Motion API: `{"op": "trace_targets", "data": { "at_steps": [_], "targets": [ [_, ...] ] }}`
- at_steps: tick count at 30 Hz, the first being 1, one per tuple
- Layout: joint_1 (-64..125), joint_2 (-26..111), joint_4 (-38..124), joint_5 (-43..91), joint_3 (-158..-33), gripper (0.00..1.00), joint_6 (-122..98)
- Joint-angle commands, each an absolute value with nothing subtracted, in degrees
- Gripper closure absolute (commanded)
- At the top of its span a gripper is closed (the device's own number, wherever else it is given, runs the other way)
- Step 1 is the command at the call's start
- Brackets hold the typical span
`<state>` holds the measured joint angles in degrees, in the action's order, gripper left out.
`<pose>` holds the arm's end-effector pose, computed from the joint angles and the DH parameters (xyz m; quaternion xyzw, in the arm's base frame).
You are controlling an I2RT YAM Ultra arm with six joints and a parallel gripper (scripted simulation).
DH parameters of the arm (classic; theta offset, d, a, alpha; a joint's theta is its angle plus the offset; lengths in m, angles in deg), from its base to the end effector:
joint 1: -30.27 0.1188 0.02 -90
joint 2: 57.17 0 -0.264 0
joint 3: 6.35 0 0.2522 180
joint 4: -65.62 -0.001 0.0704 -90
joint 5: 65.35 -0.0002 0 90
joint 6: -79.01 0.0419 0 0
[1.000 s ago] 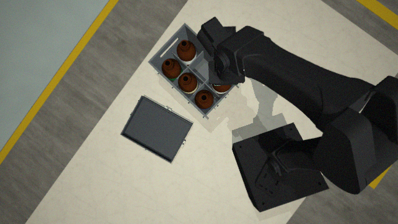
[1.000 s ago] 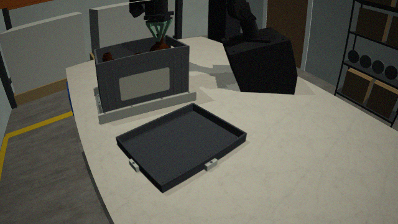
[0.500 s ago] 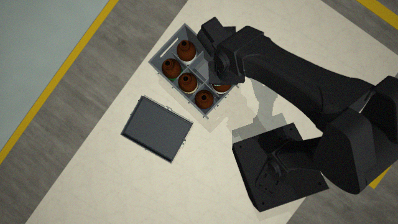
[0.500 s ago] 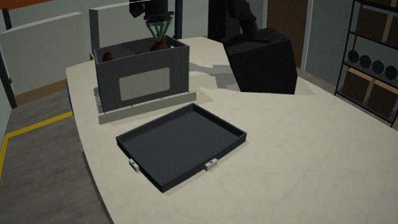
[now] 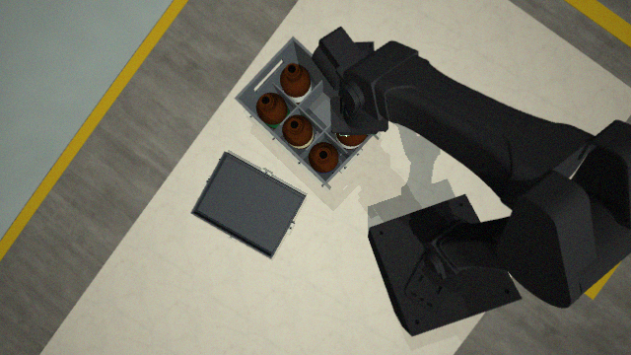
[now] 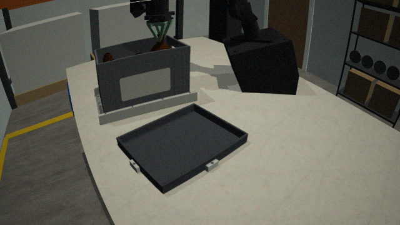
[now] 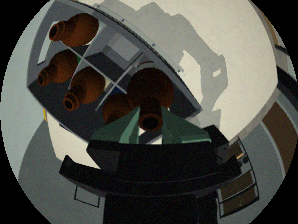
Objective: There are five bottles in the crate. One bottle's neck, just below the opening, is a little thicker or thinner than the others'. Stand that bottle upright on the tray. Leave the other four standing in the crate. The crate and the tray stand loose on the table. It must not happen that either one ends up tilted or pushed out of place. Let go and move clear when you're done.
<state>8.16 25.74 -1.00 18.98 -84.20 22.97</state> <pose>0.2524 -0.1059 0.2521 0.4704 0.8666 -0.0322 0.1632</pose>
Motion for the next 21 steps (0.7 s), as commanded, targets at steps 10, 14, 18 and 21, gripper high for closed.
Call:
{"op": "trace_targets", "data": {
  "at_steps": [10,14,18,21],
  "targets": [
    [8.9,22.9,-3.4,18.5,-87.2,1.0,23.3],
    [8.9,22.7,-4.0,18.5,-87.6,1.0,23.4],
    [9.0,22.5,-4.8,18.5,-88.2,1.0,23.5],
    [9.0,22.5,-5.1,18.4,-88.4,1.0,23.5]
  ]
}}
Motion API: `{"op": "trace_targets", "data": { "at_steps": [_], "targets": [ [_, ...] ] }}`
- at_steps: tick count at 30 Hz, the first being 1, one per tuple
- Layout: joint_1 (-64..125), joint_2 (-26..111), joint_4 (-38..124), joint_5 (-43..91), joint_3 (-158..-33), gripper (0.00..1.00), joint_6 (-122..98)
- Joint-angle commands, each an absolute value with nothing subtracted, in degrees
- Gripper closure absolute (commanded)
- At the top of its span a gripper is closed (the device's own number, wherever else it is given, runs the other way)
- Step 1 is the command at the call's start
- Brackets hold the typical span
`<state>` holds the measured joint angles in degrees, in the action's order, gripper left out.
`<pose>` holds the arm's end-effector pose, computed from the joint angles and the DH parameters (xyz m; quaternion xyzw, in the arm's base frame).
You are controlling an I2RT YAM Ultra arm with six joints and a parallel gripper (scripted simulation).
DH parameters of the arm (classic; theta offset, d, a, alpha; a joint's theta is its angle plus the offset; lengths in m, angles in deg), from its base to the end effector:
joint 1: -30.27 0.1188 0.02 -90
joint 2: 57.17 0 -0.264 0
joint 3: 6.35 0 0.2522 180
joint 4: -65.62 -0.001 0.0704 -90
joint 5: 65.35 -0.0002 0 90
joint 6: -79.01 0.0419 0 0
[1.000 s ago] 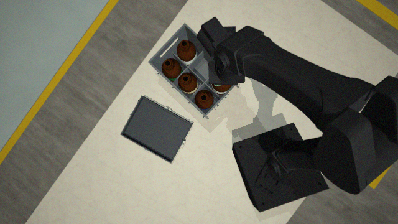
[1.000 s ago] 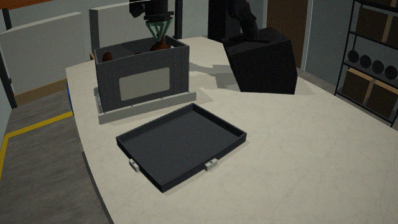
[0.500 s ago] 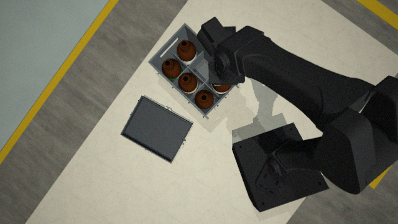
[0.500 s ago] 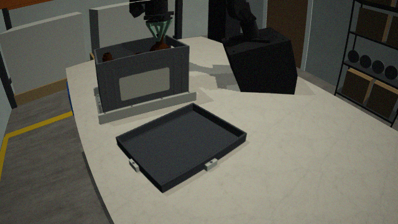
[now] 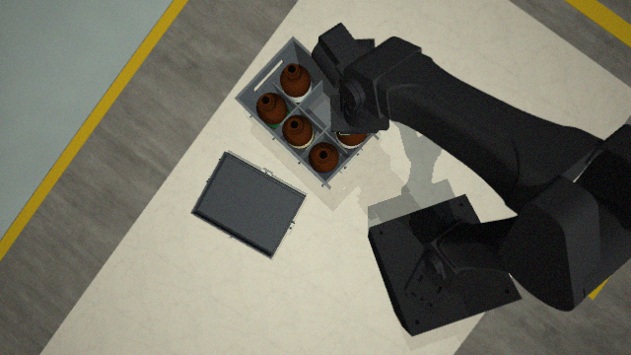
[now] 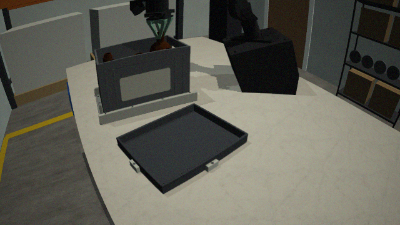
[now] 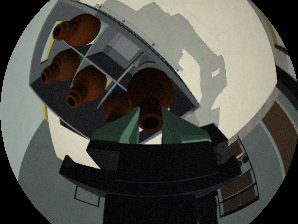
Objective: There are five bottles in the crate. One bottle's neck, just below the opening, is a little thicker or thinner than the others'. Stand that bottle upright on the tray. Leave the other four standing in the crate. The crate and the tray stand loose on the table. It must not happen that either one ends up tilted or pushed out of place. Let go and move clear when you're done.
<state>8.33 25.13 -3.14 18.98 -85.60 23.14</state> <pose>0.2505 -0.1043 0.2604 0.4704 0.8668 -0.0318 0.1622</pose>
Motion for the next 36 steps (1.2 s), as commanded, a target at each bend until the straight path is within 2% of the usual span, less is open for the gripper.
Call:
{"op": "trace_targets", "data": {
  "at_steps": [1,36],
  "targets": [
    [9.0,22.4,-5.3,18.4,-88.6,1.0,23.5],
    [9.8,21.0,-13.1,18.2,-94.9,1.0,24.2]
  ]
}}
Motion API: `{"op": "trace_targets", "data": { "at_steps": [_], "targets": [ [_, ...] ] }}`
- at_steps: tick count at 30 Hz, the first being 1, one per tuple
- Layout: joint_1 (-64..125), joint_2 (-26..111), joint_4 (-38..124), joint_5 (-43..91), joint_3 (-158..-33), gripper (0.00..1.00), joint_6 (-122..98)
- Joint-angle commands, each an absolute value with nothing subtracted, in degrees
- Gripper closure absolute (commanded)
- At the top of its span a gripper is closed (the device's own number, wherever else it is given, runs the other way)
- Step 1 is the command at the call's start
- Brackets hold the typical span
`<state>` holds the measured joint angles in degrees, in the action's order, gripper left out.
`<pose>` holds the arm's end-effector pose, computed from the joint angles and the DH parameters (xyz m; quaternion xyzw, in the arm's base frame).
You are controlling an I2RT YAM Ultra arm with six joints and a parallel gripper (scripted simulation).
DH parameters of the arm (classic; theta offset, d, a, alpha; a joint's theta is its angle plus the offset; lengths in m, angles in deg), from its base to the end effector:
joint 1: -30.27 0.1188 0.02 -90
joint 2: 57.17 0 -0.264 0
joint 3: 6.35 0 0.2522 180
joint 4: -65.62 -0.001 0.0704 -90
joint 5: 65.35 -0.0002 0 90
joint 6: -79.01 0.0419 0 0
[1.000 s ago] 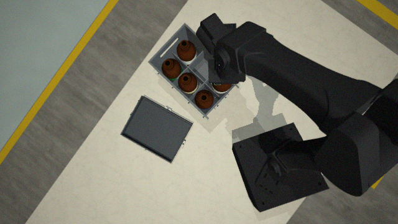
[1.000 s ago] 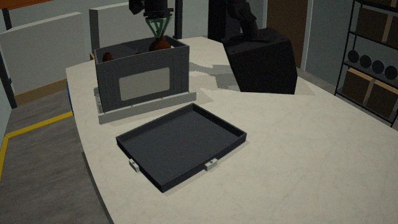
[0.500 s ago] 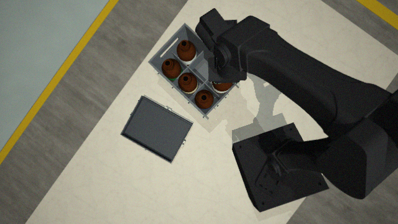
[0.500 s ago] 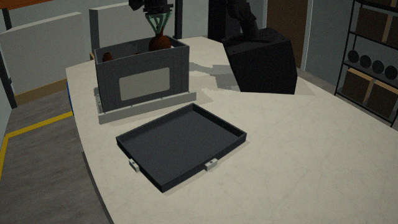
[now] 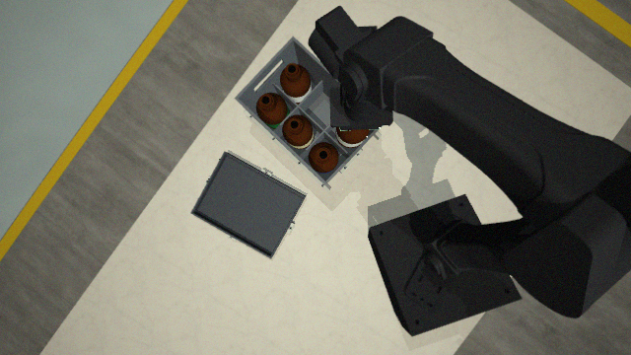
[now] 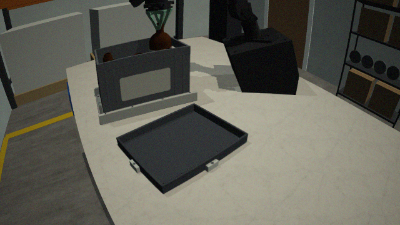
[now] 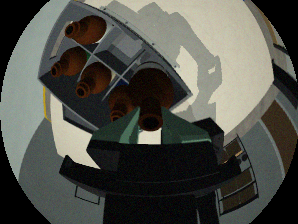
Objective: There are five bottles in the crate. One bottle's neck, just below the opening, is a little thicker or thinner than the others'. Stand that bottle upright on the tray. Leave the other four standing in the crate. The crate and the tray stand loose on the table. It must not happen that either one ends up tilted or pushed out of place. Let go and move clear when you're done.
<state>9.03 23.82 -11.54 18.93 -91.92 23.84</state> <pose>0.2444 -0.0984 0.2927 0.4707 0.8678 -0.0311 0.1560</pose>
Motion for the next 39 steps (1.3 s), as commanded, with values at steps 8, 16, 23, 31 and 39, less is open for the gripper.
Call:
{"op": "trace_targets", "data": {
  "at_steps": [8,16,23,31,39],
  "targets": [
    [9.8,20.9,-14.1,18.2,-95.8,1.0,24.3],
    [9.8,20.9,-14.4,18.1,-96.1,1.0,24.3],
    [9.8,20.9,-14.5,18.1,-96.2,1.0,24.3],
    [9.8,20.9,-14.5,18.1,-96.2,1.0,24.3],
    [9.8,20.9,-14.5,18.1,-96.2,1.0,24.3]
  ]
}}
